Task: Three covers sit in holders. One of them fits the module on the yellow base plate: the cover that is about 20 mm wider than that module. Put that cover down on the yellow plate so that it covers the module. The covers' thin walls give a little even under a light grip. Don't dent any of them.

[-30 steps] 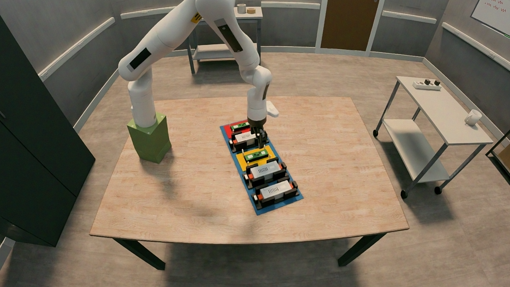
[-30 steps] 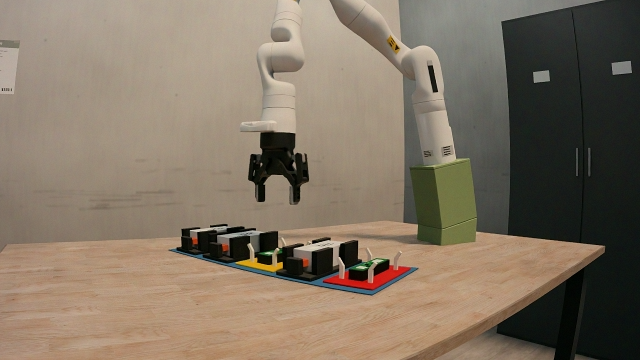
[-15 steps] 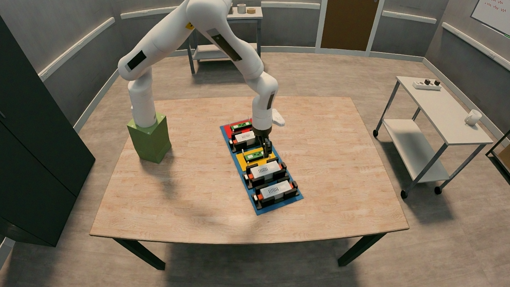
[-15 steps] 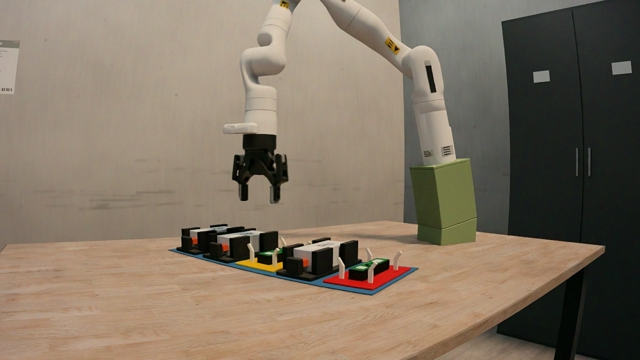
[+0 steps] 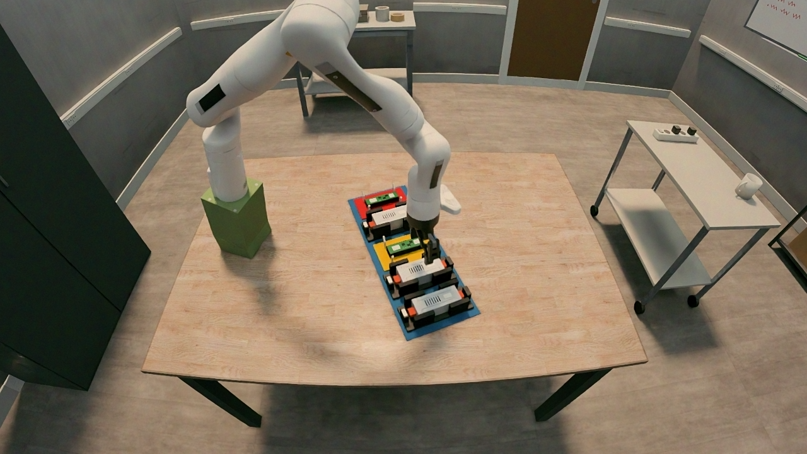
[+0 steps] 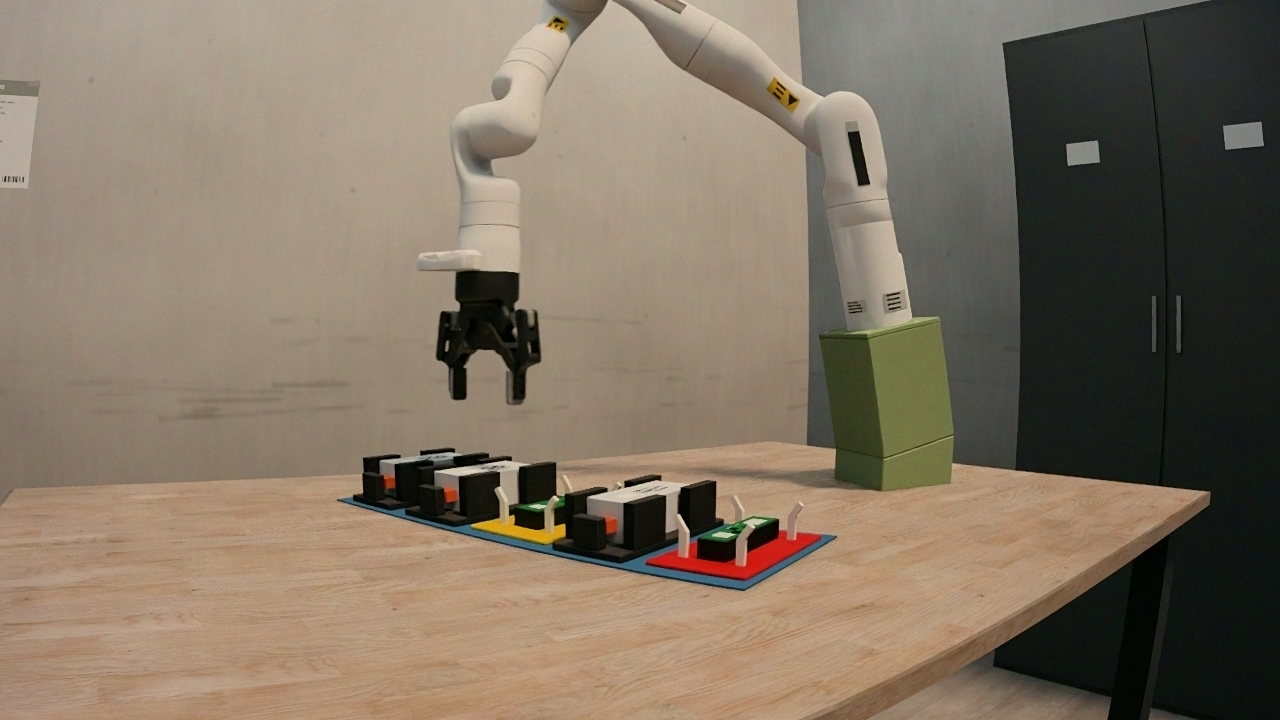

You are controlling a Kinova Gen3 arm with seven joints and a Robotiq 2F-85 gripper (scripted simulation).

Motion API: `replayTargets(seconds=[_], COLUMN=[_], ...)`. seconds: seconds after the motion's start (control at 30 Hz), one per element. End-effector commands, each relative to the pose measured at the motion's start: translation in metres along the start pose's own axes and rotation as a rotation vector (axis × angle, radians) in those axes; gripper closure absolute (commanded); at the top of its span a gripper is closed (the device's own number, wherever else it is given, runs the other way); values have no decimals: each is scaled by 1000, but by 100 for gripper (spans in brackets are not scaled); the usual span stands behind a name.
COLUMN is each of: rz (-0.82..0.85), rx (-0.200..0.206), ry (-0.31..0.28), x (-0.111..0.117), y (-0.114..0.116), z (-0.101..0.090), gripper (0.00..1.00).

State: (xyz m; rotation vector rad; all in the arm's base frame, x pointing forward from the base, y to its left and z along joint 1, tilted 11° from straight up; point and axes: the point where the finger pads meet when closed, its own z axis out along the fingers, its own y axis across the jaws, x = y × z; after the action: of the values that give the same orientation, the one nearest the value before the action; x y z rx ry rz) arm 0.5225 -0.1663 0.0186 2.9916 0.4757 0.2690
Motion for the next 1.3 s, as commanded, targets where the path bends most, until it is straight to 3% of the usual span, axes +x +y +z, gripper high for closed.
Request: replayTargets(seconds=[0.0, 0.2, 0.53, 0.77, 1.1, 1.27], rz=[-1, -1, -1, -1, -1, -1], rx=[3, 3, 3, 3, 3, 3], ry=[-1, -1, -1, -1, -1, -1], x=[1, 1, 1, 1, 2, 2], y=[19, 19, 79, 79, 119, 119], z=[0, 0, 1, 1, 2, 2], gripper=[0, 0, 0, 0, 0, 0])
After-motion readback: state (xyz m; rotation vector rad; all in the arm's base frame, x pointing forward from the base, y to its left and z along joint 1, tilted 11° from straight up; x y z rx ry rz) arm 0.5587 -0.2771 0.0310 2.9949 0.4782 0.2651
